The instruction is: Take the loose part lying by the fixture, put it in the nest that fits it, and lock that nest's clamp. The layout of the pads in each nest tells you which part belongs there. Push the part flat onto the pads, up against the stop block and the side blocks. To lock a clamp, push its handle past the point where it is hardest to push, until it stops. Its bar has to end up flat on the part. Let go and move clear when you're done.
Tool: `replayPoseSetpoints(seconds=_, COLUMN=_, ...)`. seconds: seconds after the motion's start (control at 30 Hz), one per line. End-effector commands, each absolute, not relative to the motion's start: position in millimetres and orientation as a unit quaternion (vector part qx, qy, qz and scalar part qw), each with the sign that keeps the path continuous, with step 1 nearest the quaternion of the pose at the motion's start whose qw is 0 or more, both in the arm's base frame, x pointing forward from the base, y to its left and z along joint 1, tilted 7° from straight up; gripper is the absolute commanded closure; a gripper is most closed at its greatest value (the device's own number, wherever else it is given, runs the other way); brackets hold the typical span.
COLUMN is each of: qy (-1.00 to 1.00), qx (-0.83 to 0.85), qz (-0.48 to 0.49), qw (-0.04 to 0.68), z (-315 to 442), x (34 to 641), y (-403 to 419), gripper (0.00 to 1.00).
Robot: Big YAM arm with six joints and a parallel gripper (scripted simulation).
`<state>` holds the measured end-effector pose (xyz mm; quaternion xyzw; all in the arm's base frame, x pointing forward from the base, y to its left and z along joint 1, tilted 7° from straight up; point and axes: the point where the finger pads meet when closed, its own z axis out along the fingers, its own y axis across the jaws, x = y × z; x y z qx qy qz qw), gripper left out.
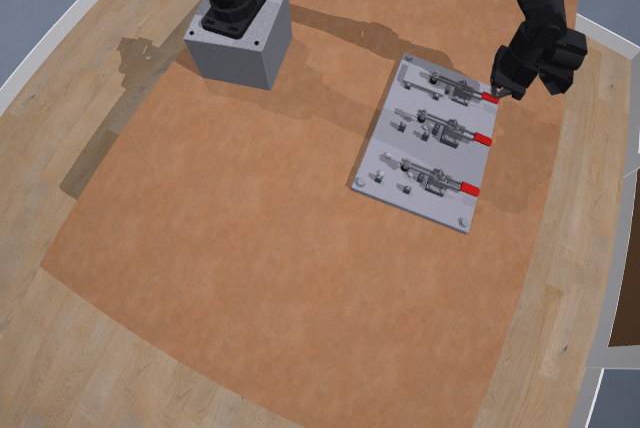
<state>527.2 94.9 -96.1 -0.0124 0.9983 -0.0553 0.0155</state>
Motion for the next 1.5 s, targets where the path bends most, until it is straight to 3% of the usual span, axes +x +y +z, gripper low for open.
replayPoseSetpoints(seconds=0.0, qy=0.998, qx=-0.013, qz=-0.056, qw=0.006, z=-111.0, x=524.0, y=90.0, gripper=1.0)
replayPoseSetpoints(seconds=1.47, qy=0.998, qx=-0.011, qz=-0.056, qw=0.007, z=-115.8, x=523.7, y=87.5, gripper=1.0)
